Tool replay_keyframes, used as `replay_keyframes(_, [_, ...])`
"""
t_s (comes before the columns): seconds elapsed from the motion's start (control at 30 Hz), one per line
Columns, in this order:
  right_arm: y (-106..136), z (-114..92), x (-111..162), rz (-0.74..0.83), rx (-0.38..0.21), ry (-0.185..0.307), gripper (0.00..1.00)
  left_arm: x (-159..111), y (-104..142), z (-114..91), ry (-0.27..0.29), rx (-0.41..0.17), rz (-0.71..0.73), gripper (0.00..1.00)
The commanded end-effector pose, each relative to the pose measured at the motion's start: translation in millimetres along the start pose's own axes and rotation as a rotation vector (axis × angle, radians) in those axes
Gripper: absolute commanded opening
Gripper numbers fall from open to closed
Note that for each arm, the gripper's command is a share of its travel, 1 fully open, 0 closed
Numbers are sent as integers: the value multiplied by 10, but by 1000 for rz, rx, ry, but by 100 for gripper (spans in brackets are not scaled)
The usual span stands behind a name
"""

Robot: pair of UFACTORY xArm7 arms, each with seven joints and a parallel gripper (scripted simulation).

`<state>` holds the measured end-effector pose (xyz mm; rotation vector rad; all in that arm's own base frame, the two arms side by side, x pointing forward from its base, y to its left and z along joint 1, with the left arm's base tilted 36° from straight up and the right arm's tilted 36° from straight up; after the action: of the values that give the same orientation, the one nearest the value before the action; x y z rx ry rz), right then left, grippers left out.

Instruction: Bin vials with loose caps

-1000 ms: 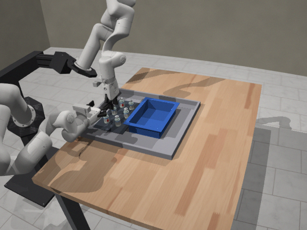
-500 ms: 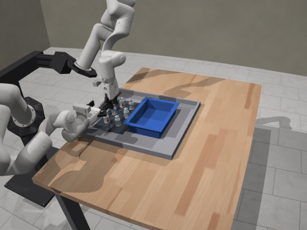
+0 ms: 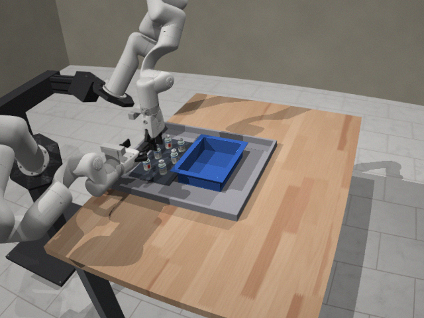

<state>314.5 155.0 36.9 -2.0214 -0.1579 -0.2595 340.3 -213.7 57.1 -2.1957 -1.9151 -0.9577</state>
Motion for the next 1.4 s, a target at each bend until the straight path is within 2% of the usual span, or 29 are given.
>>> replay_keyframes(0.0, [-15, 4, -4, -3, 3, -2, 100, -11, 7, -15, -4, -3, 1, 46])
replay_keyframes(1.37, [-18, 0, -7, -3, 3, -2, 100, -16, 4, -14, -4, -3, 1, 40])
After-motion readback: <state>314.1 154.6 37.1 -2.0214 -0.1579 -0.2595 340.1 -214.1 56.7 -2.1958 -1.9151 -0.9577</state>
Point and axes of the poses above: on each arm, the point where the finger pads meet when closed, its own z axis out along the fingers, its own x axis across the jaws, y = z × x, the point moved 10 cm from there along -z, back along the fingers, and after that the axes turned 11 degrees about z, right-handed, at the moved point
